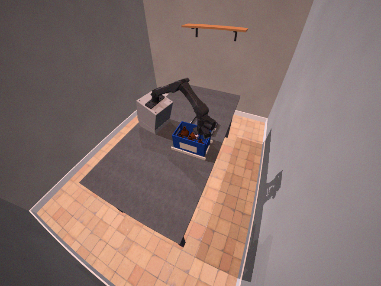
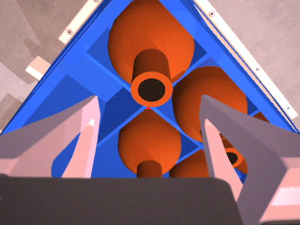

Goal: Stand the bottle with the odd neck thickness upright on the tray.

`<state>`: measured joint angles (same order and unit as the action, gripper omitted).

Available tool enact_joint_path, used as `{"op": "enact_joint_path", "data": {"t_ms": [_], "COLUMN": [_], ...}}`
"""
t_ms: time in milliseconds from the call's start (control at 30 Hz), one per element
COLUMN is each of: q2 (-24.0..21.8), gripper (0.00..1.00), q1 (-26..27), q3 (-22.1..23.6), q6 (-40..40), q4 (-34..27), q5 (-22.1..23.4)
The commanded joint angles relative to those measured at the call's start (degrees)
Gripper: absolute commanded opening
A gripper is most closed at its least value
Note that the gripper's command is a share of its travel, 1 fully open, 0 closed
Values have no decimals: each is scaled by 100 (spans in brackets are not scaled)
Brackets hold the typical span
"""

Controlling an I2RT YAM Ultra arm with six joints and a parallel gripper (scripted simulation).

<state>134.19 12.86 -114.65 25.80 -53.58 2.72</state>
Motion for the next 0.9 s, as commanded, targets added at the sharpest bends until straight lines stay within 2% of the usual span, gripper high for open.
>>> {"op": "enact_joint_path", "data": {"t_ms": [0,267,400,533,700,867], "q2": [-190,35,-123,114,23,224], "gripper": [61,61,61,61,61,61], "q1": [26,18,14,6,-6,-17], "q3": [-79,0,21,-24,42,109], "q6": [-10,-5,-2,3,11,17], "q4": [103,149,164,220,280,344], "q5": [-36,-37,-38,-40,-42,-44]}}
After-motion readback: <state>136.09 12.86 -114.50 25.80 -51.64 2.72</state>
